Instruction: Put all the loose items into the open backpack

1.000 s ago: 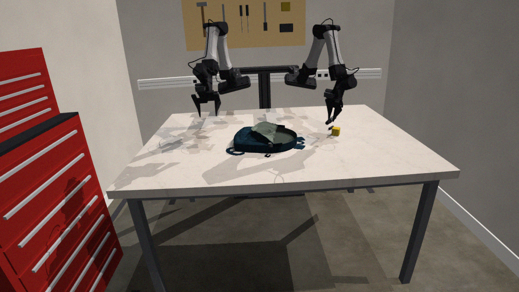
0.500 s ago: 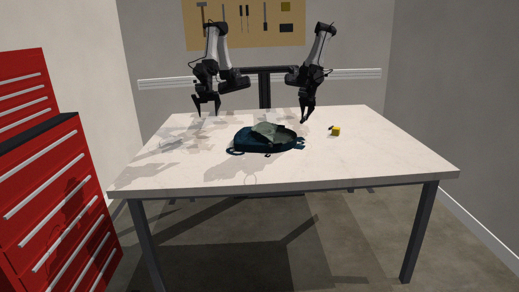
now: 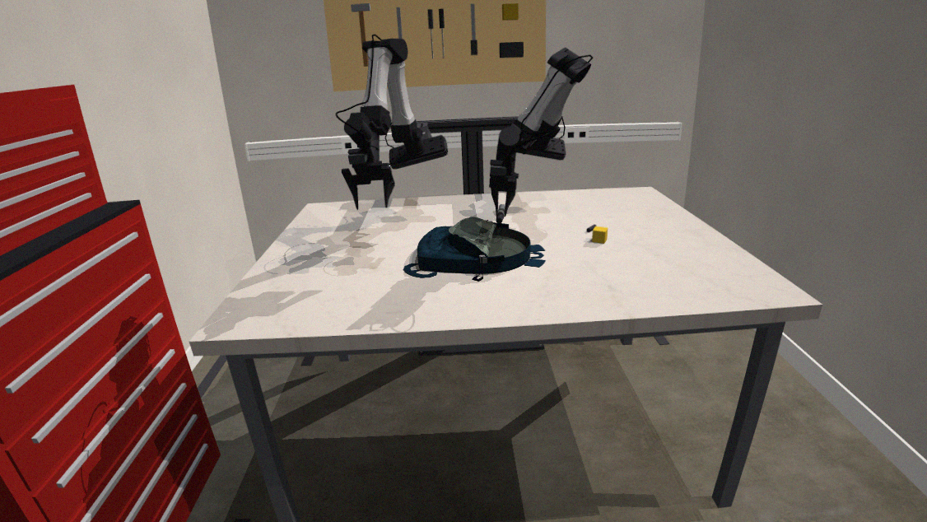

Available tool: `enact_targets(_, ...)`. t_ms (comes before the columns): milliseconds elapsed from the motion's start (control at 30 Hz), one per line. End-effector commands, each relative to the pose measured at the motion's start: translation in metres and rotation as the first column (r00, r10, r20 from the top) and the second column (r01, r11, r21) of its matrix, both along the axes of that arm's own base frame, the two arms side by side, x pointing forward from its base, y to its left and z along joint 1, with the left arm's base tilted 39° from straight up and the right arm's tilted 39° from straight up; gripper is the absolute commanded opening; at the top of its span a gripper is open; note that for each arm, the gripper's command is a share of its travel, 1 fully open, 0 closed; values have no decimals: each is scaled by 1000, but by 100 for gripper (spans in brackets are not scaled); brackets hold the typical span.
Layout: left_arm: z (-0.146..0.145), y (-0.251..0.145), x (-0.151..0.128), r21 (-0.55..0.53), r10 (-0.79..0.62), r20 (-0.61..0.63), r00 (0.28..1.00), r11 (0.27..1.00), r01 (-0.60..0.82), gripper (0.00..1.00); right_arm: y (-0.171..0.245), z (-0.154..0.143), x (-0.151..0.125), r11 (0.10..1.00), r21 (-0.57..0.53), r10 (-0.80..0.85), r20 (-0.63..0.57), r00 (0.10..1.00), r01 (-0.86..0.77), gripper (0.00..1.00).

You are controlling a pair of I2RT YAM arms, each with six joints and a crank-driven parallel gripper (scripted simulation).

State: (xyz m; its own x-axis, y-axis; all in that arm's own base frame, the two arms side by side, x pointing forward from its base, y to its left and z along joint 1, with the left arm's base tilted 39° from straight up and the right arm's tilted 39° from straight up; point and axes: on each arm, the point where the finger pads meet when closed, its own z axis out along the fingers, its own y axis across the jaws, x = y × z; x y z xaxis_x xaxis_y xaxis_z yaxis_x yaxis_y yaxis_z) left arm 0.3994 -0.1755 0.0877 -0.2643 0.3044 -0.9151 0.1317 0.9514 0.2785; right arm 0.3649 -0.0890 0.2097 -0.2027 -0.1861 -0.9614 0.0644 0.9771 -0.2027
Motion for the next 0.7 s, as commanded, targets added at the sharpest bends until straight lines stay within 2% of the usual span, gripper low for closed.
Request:
enact_targets(0,14,-22,9,-91,173,93,980,982,-165,16,1,7,1,1000,-6,4,18,1000,-4,90)
enact_targets(100,15,-21,11,-91,174,93,980,982,-166,16,1,7,1,1000,-6,4,18,1000,-4,90)
enact_targets(133,29,-11,16,-116,200,113,973,976,-187,16,1,7,1,1000,-6,4,18,1000,-4,90)
enact_targets(200,35,-9,17,-125,200,120,972,975,-186,16,1,7,1,1000,-6,4,18,1000,-4,90)
enact_targets(233,15,-8,18,-90,200,94,975,977,-192,16,1,7,1,1000,-6,4,18,1000,-4,90)
enact_targets(667,-10,-4,35,-77,177,89,980,982,-171,16,1,7,1,1000,-6,4,18,1000,-4,90)
